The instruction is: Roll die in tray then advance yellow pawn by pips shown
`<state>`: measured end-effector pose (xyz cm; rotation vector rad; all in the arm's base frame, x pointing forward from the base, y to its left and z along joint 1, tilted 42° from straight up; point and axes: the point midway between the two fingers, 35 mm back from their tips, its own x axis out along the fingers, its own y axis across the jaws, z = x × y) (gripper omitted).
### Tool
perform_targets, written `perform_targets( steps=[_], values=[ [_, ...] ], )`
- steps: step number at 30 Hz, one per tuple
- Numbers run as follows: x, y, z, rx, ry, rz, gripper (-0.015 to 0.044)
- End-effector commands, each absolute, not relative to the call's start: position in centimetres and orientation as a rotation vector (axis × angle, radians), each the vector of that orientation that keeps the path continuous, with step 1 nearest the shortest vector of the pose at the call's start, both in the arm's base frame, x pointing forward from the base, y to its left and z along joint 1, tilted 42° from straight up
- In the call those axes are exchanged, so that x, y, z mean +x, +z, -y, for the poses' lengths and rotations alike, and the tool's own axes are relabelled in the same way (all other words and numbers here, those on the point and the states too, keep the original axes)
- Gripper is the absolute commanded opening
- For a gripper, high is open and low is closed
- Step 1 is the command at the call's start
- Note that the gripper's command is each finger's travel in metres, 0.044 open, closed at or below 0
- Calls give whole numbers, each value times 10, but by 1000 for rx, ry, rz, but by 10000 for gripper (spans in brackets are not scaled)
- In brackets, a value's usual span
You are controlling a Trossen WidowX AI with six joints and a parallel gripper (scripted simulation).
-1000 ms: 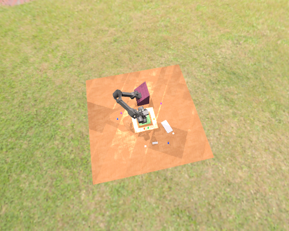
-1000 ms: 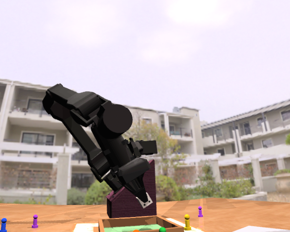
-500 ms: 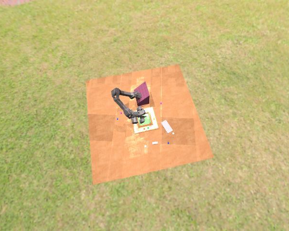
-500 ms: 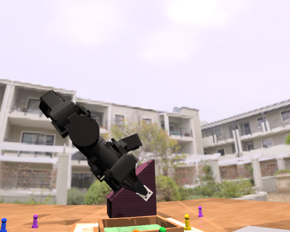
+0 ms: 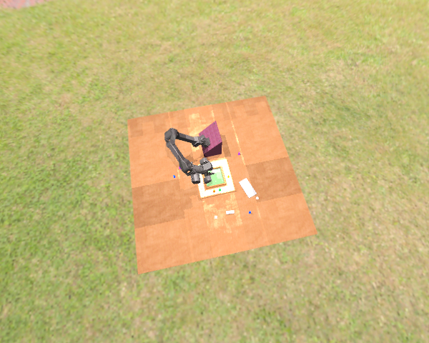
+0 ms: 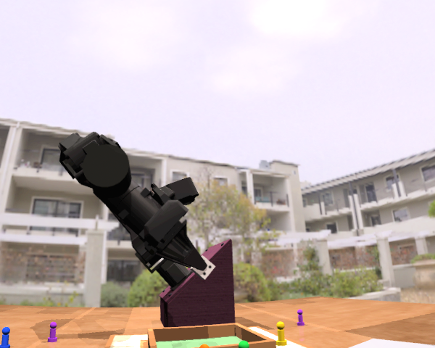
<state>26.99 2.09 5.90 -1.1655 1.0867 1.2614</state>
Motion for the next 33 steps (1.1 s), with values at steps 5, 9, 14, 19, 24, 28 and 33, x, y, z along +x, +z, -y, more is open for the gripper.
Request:
perform_targets(
  steps=[5, 9, 14, 19, 24, 28, 33],
  values=[
    [270, 59, -21, -1166, 1261, -1086, 0],
    [270, 59, -21, -1166, 1261, -1086, 0],
    [270, 59, -21, -1166, 1261, -1086, 105],
    [270, 62, -23, -1165, 1261, -1086, 236],
    [268, 89, -48, -1158, 1259, -1083, 368],
    [268, 87, -47, -1165, 1255, -1102, 440],
    [265, 46, -34, -1430, 1041, -1518, 440]
  ],
)
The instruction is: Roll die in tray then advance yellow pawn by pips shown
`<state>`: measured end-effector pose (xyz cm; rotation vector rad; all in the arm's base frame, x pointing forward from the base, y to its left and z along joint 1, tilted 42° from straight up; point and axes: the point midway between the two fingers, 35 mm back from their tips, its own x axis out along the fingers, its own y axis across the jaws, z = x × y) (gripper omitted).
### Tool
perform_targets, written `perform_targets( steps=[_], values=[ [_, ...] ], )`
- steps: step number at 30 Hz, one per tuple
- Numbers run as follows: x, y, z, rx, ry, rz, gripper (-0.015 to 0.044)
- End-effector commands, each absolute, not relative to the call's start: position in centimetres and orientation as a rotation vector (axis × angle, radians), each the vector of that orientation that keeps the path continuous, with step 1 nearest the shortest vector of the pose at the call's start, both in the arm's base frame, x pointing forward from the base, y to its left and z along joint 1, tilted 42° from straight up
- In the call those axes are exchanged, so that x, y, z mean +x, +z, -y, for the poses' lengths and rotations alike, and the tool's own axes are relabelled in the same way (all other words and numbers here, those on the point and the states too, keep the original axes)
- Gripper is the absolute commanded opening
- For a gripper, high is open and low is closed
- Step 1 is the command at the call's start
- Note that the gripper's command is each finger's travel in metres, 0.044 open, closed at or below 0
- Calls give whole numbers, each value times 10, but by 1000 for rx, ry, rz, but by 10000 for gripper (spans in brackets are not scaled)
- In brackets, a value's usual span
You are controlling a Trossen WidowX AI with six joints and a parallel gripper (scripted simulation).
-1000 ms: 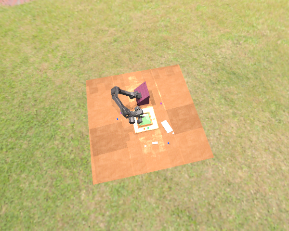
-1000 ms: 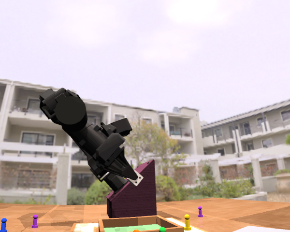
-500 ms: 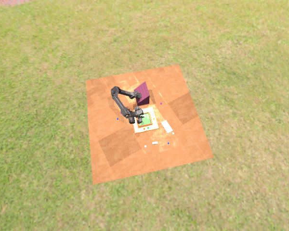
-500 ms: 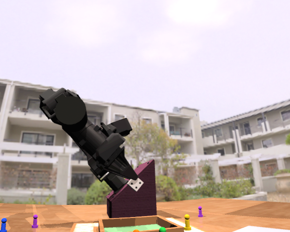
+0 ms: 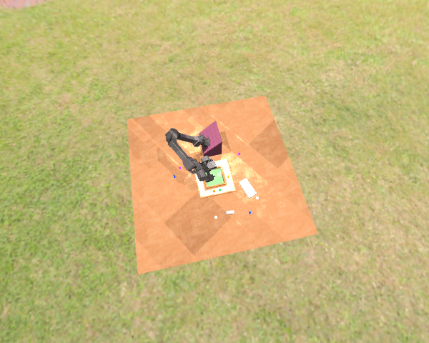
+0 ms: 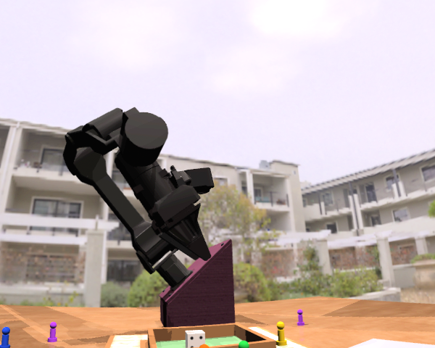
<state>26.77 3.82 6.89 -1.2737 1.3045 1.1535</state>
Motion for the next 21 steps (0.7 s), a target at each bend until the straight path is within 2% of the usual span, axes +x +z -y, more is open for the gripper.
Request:
perform_targets(
  steps=[1, 5, 10, 12, 19, 21],
  values=[
    [266, 41, -32, -1515, 966, -1585, 440],
    [271, 33, -31, -1754, 746, -1680, 440],
    [268, 34, -33, -1669, 842, -1652, 440],
    [270, 32, -34, -1631, 783, -1662, 387],
    [280, 8, -53, -1214, 205, -1681, 204],
    [283, 0, -59, -1087, 46, -1660, 200]
  ],
)
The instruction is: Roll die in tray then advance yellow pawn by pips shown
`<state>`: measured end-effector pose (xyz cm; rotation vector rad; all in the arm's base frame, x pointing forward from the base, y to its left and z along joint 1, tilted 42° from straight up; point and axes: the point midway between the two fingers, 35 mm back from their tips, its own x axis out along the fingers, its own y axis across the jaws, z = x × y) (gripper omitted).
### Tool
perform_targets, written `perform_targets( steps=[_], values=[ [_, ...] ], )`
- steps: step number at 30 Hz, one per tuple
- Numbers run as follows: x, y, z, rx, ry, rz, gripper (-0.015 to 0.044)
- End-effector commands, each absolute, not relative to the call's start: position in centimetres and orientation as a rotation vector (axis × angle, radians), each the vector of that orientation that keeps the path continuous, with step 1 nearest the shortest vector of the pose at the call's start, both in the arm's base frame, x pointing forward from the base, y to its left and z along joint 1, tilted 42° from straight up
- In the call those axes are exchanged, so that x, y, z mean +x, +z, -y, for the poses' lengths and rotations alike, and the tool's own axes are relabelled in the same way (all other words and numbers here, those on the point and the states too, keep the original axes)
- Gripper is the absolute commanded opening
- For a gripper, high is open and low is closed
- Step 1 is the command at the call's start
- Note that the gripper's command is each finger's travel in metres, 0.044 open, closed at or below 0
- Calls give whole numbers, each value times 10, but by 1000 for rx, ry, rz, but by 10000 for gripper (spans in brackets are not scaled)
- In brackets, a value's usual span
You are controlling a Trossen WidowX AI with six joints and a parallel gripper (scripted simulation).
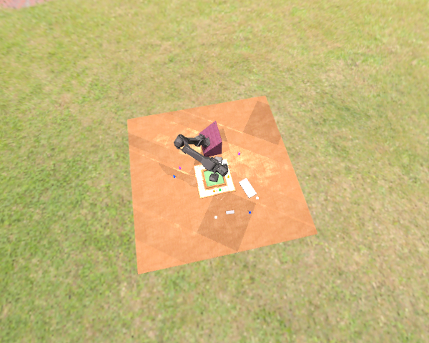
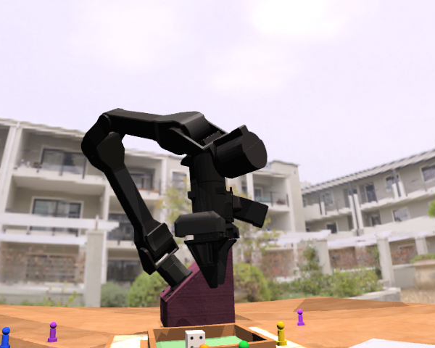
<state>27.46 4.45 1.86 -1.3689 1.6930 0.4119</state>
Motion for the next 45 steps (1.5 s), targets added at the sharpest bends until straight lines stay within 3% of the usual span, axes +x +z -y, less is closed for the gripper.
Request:
perform_targets(
  steps=[1, 8, 19, 45],
  values=[
    [284, -4, -61, -1022, -32, -1645, 200],
    [289, -33, -80, -559, -533, -1471, 200],
    [293, -61, -96, -127, -918, -1219, 200],
    [291, -74, -88, -118, -926, -1212, 200]
  ],
)
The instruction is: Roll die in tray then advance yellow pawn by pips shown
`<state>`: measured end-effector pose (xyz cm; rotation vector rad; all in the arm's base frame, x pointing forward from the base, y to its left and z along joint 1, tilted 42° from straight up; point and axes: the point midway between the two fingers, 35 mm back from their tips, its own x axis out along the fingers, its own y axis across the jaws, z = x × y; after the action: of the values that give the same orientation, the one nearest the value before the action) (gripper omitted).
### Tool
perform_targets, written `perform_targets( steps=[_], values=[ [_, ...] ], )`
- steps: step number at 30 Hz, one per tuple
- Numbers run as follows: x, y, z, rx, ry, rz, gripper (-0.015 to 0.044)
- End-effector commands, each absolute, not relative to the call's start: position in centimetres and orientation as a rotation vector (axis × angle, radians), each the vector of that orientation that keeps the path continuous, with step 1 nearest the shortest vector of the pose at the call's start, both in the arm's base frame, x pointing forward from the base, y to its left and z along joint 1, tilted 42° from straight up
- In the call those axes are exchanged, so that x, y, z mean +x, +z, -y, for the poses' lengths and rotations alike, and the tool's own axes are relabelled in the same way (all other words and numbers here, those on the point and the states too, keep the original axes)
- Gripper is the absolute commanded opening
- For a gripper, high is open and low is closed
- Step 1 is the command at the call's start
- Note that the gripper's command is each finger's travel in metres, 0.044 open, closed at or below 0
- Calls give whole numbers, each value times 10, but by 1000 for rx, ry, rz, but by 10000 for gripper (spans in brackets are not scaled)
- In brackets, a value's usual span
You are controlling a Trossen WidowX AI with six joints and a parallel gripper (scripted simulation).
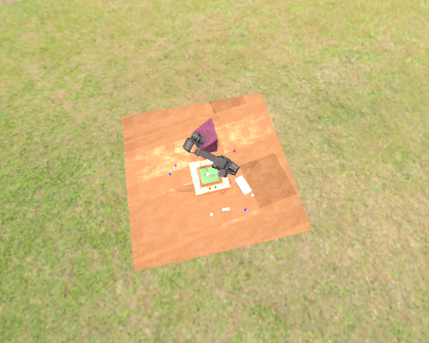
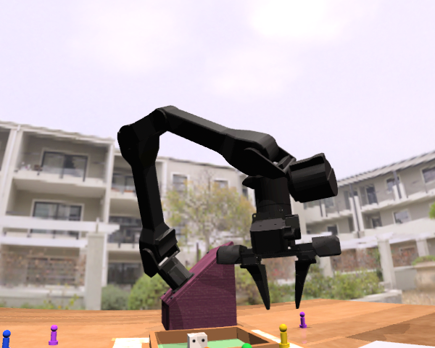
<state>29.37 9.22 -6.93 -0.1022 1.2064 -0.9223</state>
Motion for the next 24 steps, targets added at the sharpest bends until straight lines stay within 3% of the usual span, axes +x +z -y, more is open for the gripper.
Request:
perform_targets(
  steps=[1, 24],
  values=[
    [291, -74, -87, -118, -926, -1212, 200],
    [293, -101, -64, -118, -927, -1211, 200]
  ],
)
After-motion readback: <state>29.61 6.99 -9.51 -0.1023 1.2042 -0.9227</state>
